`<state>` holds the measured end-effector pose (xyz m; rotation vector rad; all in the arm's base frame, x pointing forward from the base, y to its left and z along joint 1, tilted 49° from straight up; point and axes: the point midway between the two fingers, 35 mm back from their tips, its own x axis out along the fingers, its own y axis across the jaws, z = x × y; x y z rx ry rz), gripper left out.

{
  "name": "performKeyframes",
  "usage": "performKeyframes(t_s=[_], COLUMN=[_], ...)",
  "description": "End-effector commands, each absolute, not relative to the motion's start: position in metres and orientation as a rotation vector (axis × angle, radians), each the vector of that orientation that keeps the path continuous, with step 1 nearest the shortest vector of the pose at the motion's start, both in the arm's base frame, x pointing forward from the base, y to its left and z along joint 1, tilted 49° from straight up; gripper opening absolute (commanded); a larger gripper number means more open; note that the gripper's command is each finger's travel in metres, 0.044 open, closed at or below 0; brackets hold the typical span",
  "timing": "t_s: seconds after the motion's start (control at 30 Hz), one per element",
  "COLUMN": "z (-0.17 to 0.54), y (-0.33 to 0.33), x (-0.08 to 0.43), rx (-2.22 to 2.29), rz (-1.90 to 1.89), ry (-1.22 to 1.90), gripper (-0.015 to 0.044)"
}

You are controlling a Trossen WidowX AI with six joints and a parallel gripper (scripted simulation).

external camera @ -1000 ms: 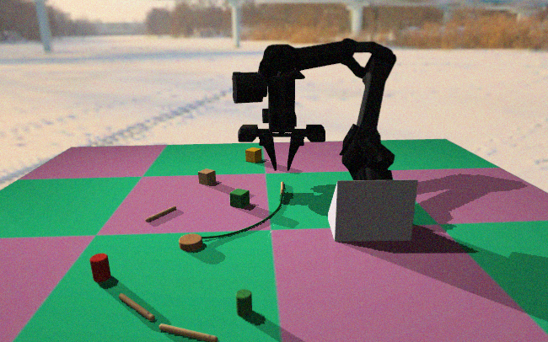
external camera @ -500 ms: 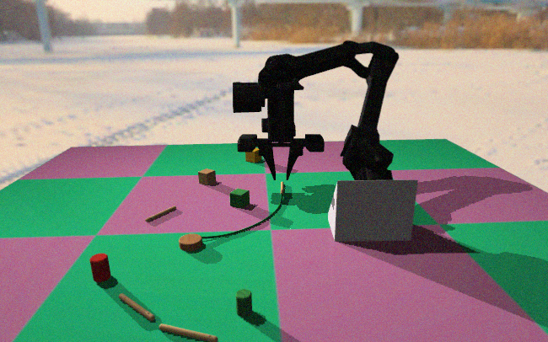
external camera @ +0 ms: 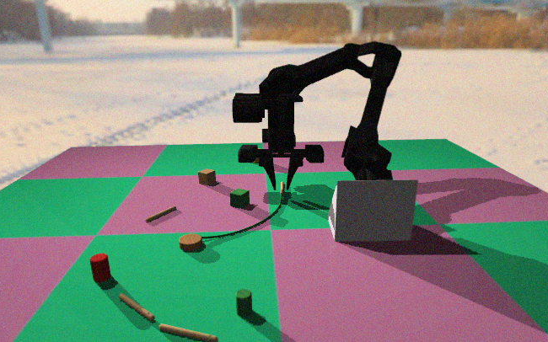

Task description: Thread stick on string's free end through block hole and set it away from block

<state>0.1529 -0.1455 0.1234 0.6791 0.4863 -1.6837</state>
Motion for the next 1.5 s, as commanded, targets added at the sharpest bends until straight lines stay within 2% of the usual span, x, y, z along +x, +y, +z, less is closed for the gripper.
performKeyframes(t_s=[0.0, 0.27, 0.43, 1.47], z=[0.120, 0.117, 0.117, 0.134], y=[-0.151, -0.155, -0.154, -0.132], x=[0.151, 0.149, 0.150, 0.156], rx=[0.670, 0.667, 0.675, 0.683], rz=[-1.685, -1.686, -1.686, -1.683], ry=[0.483, 0.481, 0.481, 0.490], gripper=[0.0121, 0.0121, 0.0000, 0.0000])
